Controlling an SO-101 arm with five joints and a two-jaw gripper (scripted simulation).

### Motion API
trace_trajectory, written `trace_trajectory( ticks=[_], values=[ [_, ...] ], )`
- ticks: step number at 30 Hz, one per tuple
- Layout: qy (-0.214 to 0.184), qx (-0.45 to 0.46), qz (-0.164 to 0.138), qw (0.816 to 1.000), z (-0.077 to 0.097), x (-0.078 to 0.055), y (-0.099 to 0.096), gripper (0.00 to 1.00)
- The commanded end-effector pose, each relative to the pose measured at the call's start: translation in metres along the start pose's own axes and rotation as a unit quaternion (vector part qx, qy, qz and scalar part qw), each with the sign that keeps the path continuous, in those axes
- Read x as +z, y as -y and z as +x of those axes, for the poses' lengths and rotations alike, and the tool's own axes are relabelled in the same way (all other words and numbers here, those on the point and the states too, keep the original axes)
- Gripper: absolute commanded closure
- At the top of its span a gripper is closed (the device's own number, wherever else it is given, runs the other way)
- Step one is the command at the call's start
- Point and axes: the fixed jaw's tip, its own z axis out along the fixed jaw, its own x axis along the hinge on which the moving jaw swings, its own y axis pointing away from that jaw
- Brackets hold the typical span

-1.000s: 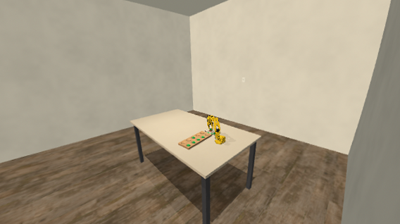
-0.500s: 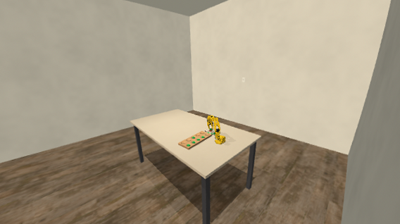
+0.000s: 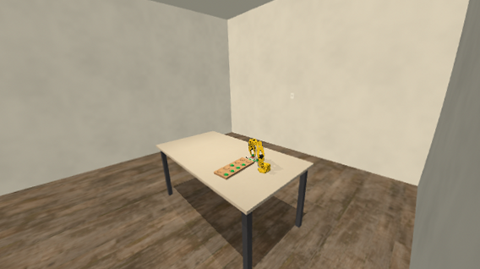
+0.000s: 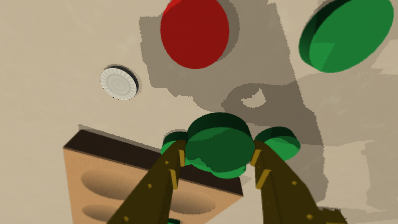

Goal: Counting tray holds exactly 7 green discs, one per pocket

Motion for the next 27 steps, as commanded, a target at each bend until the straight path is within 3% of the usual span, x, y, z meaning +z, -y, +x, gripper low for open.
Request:
trace_trajectory(
  ticks=[1, 13, 27],
  values=[
    [0.035, -0.004, -0.025, 0.999, -0.006, -0.018, -0.006, 1.0],
    [0.035, -0.03, -0.026, 0.999, 0.007, -0.019, -0.013, 1.0],
    [0.033, -0.106, -0.029, 0.993, 0.047, -0.021, -0.026, 1.0]
  ],
)
